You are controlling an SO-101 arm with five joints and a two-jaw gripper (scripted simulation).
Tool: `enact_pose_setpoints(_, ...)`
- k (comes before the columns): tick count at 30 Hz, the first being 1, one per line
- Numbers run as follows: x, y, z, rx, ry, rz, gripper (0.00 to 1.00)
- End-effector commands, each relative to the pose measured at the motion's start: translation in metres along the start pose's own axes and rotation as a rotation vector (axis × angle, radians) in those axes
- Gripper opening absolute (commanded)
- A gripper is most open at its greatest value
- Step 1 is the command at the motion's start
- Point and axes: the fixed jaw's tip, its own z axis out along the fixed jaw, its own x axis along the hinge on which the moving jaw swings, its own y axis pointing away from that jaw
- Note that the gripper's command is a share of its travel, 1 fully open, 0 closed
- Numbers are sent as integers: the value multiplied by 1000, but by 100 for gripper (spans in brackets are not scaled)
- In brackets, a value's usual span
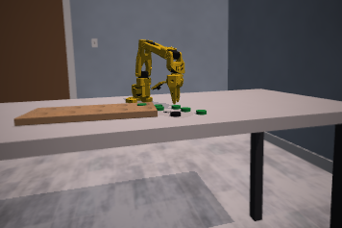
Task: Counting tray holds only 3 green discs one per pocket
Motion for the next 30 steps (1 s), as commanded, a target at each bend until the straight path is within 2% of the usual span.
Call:
enact_pose_setpoints(1,7,4,-10,-31,54,0,27)
enact_pose_setpoints(14,7,4,3,-31,54,0,27)
enact_pose_setpoints(30,7,5,4,-30,54,0,27)
